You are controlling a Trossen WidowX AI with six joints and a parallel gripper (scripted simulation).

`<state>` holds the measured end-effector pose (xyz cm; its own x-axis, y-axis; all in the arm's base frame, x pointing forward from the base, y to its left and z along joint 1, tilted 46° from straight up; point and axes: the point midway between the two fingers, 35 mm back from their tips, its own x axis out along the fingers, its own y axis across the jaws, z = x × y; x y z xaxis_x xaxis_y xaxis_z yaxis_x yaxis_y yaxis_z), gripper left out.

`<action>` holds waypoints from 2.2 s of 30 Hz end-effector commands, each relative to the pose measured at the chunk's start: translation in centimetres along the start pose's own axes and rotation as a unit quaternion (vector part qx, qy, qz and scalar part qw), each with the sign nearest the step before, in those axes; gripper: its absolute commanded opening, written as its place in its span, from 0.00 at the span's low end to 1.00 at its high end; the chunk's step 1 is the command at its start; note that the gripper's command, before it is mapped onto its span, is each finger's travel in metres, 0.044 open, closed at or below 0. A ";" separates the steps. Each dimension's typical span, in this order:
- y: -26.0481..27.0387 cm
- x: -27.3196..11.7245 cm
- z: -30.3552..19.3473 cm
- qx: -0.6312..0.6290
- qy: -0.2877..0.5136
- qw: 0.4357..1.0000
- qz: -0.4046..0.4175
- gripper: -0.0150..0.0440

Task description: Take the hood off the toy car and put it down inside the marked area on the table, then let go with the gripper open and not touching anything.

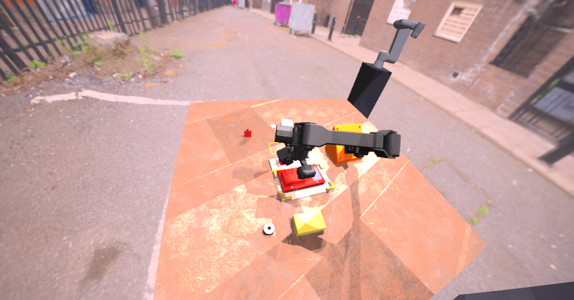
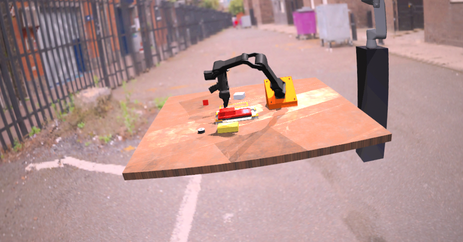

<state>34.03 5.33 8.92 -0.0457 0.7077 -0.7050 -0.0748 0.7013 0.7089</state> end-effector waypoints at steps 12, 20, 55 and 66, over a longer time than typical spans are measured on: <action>0.0 1.5 -0.1 0.004 0.000 1.000 0.003 1.00; 0.0 2.2 -0.1 0.004 0.000 1.000 0.003 1.00; 0.1 4.2 -0.1 0.004 0.000 1.000 0.004 1.00; 0.1 4.7 -0.1 0.004 0.000 1.000 0.004 1.00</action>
<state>33.79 8.58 5.85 -0.0450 0.7098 -0.7029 -0.0744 0.6993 0.7110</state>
